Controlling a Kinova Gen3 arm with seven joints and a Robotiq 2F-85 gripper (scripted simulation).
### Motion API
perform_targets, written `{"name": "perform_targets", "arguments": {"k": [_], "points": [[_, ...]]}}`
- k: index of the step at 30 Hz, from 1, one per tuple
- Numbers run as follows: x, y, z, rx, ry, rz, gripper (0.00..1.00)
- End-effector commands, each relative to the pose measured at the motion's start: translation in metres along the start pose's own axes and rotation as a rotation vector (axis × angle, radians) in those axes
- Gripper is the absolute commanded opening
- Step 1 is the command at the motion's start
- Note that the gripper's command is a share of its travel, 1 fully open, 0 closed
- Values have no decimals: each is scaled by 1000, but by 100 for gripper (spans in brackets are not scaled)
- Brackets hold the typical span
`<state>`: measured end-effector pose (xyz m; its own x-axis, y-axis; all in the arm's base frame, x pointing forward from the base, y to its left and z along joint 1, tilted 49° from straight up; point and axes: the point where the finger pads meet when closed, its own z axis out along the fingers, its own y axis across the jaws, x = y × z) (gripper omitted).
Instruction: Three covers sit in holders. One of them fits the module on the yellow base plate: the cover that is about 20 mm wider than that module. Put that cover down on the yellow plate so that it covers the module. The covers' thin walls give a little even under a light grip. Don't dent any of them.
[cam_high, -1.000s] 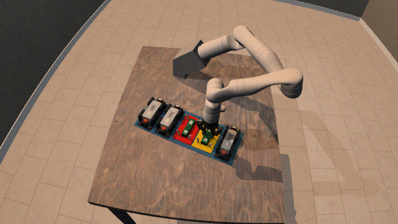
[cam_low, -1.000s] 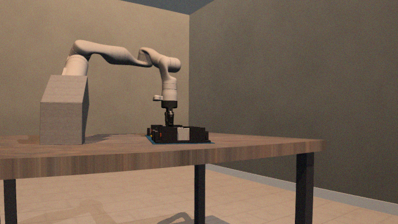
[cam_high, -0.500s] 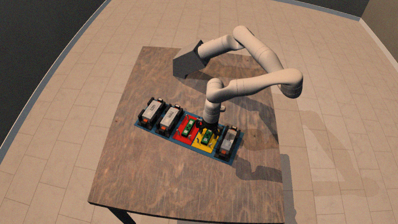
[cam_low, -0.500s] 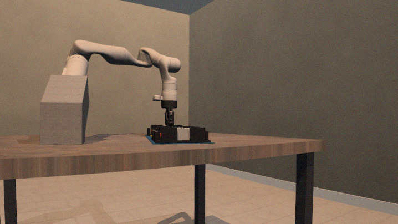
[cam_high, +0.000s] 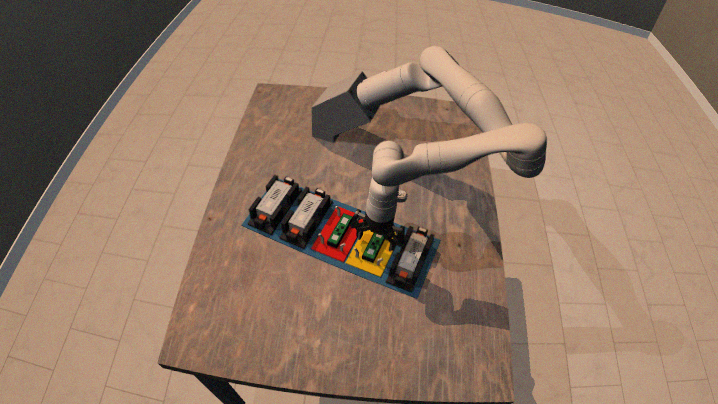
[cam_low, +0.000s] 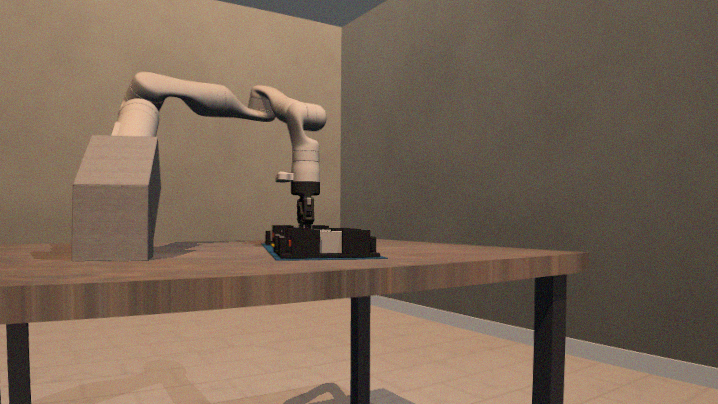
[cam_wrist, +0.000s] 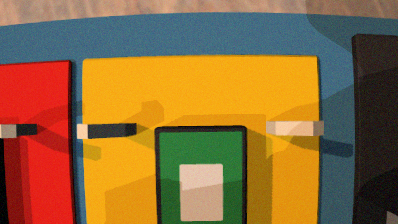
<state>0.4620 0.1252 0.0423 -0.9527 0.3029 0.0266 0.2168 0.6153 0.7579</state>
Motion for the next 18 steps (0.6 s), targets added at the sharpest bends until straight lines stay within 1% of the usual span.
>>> {"name": "perform_targets", "arguments": {"k": [1,11,18], "points": [[-1,0,-1,0,-2,0,100],[-1,0,-1,0,-2,0,100],[-1,0,-43,0,-2,0,100]]}}
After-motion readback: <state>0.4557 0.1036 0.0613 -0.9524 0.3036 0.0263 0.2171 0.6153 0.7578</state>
